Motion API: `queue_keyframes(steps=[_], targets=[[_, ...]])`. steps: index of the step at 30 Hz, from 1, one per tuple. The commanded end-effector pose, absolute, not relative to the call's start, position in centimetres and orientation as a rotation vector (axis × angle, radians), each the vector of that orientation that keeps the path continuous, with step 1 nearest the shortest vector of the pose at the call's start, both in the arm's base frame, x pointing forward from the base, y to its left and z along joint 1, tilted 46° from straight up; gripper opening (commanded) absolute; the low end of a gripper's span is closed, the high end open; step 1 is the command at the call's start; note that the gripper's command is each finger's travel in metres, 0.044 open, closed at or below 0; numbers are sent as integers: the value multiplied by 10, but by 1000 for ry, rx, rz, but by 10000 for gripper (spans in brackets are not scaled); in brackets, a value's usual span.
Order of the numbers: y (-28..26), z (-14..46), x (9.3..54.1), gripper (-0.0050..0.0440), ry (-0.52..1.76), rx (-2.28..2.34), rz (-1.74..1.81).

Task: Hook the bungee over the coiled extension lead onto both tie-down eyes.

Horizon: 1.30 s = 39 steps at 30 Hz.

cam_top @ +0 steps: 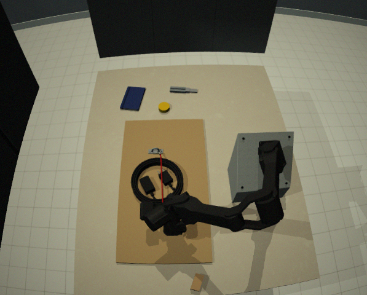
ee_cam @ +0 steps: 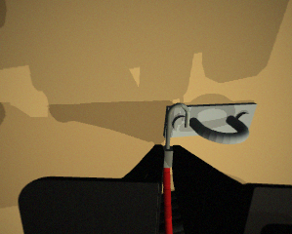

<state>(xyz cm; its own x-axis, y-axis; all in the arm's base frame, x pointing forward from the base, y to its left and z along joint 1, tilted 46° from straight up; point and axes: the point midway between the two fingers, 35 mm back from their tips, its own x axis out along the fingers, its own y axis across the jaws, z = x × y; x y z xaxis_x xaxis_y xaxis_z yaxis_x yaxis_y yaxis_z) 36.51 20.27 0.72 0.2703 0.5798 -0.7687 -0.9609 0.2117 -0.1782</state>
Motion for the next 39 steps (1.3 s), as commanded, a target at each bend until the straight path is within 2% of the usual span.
queue_keyframes(steps=[1, 39], targets=[[244, 51, 376, -50, 457, -747, 1227], [208, 20, 370, -50, 596, -750, 1167]])
